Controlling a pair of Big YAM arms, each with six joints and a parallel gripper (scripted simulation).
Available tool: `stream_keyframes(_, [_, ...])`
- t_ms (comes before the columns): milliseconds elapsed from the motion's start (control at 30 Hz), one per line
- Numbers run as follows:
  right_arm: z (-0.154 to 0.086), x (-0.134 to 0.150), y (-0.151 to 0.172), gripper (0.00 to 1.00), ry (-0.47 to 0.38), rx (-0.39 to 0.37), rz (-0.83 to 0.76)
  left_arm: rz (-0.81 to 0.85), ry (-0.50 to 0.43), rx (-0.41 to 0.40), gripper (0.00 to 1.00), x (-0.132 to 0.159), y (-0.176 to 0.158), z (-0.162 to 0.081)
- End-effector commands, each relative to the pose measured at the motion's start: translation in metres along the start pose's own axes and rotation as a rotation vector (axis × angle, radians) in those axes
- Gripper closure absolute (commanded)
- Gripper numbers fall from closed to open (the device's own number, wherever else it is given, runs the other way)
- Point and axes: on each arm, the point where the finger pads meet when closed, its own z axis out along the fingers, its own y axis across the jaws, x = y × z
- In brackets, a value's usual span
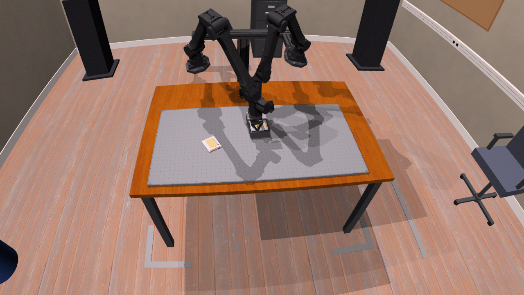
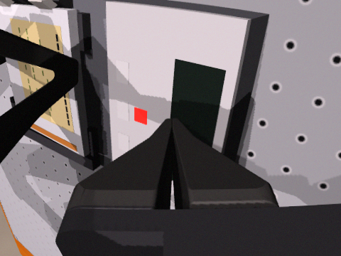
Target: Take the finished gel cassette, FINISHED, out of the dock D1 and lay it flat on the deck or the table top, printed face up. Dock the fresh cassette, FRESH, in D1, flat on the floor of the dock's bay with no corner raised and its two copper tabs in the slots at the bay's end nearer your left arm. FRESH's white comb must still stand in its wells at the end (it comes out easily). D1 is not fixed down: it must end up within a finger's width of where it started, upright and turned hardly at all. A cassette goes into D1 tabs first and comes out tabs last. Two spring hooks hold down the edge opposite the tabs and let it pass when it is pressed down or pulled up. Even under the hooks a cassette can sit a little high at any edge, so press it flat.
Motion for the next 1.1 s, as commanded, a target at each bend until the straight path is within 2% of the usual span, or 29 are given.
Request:
stream_keyframes(0, [-0.0204, -0.0096, -0.0025, 1.00, -0.002, -0.009, 0.005, 0.058, 0.080, 0.103, 1.00, 0.0393, -0.0468, 0.0271])
stream_keyframes(700, [-0.0249, -0.0102, -0.0021, 1.00, -0.003, -0.025, 0.010, 0.058, 0.080, 0.103, 1.00, 0.0393, -0.0468, 0.0271])
stream_keyframes(733, [-0.0241, -0.0099, -0.0028, 1.00, -0.016, 0.005, 0.004, 0.058, 0.080, 0.103, 1.00, 0.0393, -0.0468, 0.0271])
stream_keyframes(1067, [-0.0241, -0.0099, -0.0028, 1.00, -0.017, 0.008, 0.004, 0.058, 0.080, 0.103, 1.00, 0.0393, -0.0468, 0.0271])
